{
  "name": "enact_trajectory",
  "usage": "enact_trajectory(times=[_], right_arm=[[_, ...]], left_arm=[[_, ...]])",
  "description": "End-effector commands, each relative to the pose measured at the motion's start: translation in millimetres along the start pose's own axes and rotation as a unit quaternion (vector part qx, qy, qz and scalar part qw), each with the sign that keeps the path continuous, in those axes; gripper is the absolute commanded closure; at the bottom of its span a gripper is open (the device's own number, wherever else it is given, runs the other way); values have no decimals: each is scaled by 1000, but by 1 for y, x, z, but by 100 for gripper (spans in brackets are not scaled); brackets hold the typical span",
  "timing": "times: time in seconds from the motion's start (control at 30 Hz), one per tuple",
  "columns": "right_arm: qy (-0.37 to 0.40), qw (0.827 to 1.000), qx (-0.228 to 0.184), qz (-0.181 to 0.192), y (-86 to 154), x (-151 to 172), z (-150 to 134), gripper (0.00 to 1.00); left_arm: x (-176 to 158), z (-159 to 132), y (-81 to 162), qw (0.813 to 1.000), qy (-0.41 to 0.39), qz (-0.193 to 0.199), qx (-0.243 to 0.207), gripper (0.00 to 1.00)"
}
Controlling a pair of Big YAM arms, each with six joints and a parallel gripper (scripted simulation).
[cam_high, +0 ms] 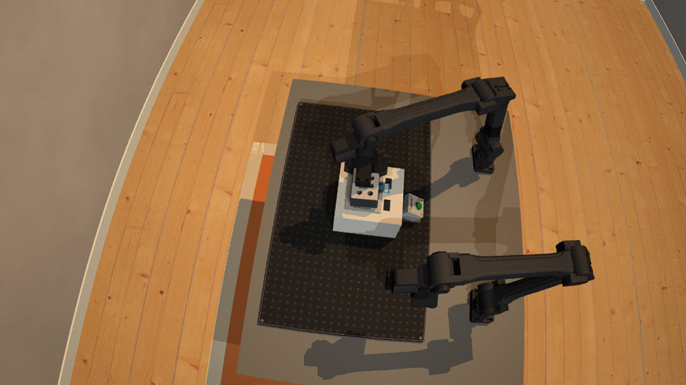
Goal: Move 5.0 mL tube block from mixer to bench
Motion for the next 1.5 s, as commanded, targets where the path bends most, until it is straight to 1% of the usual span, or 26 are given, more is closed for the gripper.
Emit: enact_trajectory(times=[0.0,1.07,1.17,1.33,1.47], right_arm=[[-14,998,-22,-58,49,-24,-1,100],[-14,998,-21,-57,48,-24,-1,100],[-14,998,-19,-51,54,-20,-2,100],[-13,998,-26,-55,69,-12,-2,100],[4,998,-29,-60,76,-4,6,100]], left_arm=[[-2,0,8,1000,-5,1,-20,100],[-2,1,8,1000,-4,1,-20,100],[-2,1,8,1000,-4,1,-20,100],[-2,1,8,1000,-4,1,-20,100],[-2,1,8,1000,-4,1,-20,100]])
Point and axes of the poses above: on each arm, the point where the finger pads meet when closed, its own y axis back along the fingers, its own x axis across the jaws, z = x × y, the point moved 2 cm from there along y, back along the fingers, and after that the axes turned 4 degrees about y, right-handed, at the moved point
